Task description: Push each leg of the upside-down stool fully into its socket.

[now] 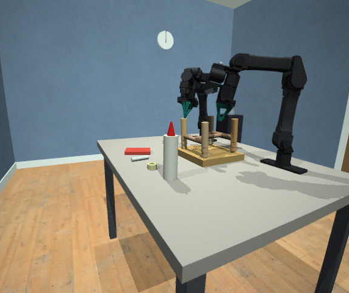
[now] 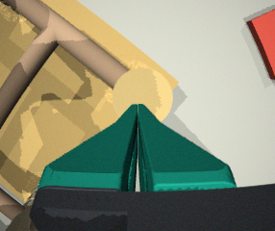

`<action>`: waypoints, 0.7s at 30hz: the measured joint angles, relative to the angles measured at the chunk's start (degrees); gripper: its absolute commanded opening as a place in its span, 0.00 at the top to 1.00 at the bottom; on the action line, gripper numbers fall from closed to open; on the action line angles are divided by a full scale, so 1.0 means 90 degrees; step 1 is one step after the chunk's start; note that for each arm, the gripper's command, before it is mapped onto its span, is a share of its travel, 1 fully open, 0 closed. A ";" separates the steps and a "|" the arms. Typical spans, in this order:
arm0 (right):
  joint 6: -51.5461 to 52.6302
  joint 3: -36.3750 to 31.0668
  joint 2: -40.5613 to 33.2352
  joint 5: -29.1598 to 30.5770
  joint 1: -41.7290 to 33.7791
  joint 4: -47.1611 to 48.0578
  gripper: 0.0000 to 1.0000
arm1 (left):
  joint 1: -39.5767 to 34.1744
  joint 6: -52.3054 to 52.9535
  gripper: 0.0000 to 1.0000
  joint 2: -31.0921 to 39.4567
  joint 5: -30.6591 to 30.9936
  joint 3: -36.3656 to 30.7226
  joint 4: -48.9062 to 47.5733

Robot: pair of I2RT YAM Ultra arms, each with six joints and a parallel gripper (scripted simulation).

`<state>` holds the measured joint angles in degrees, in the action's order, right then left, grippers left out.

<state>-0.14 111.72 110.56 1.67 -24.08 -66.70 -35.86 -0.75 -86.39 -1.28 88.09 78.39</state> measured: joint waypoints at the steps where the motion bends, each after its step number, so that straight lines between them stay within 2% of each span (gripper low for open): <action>1: 0.0000 0.0000 0.0000 0.0000 0.0000 0.0000 1.00 | 0.0000 0.0000 1.00 -0.0002 0.0000 -0.0002 0.0000; 16: 0.0002 0.0160 -0.0032 0.0000 -0.0005 -0.0202 1.00 | 0.0000 0.0000 1.00 0.0007 0.0000 -0.0034 -0.0012; 21: 0.0010 0.0495 -0.0090 0.0002 -0.0010 -0.0646 1.00 | 0.0000 0.0000 1.00 0.0007 0.0000 -0.0036 -0.0012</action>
<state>-0.05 116.18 109.75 1.69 -24.16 -72.51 -35.86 -0.75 -86.32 -1.28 87.77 78.28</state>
